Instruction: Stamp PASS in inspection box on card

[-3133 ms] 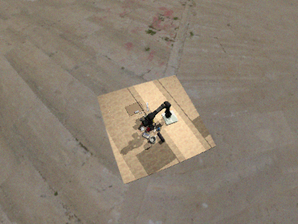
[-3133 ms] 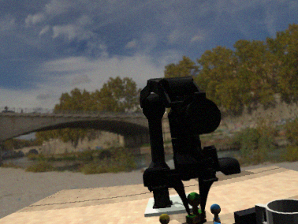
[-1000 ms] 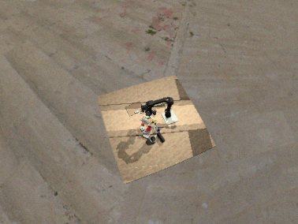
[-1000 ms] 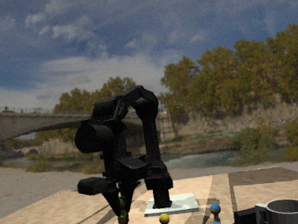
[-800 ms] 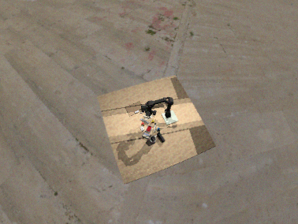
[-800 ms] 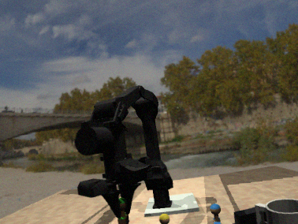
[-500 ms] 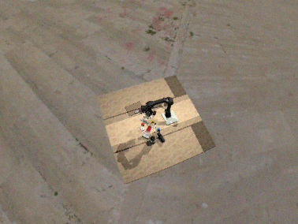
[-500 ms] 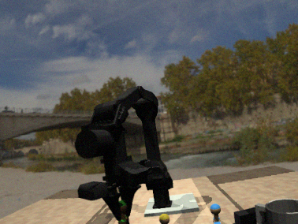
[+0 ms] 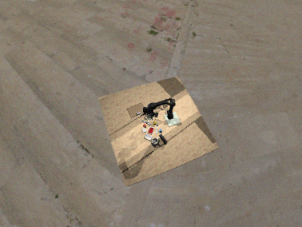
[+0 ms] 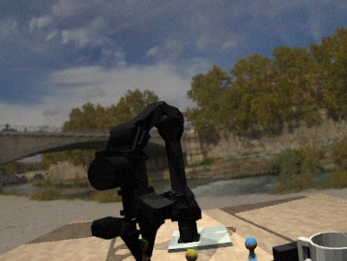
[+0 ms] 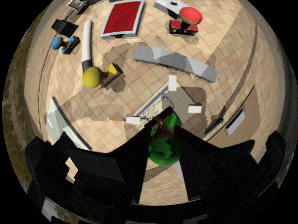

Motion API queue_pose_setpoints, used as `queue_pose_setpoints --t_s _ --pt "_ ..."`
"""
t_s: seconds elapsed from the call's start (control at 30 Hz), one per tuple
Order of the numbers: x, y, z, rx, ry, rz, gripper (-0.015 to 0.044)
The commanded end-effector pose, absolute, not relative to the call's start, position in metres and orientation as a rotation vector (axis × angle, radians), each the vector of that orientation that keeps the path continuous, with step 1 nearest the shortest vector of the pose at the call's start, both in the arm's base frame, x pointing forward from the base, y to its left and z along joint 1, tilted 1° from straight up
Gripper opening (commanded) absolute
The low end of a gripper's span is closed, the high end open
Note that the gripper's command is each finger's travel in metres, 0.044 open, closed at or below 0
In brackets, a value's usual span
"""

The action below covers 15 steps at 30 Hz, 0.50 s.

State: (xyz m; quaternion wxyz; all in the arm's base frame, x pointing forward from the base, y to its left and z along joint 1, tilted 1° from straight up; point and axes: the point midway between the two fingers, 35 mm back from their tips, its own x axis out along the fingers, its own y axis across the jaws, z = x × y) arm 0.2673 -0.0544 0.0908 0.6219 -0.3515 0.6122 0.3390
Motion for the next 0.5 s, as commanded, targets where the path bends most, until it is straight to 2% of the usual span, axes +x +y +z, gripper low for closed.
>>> queue_pose_setpoints --t_s 0.0,0.47 --pt "0.2667 -0.0543 0.0871 -0.809 1.407 0.784 0.0" --pt "0.2666 -0.0545 0.0779 -0.809 1.406 0.784 0.0"
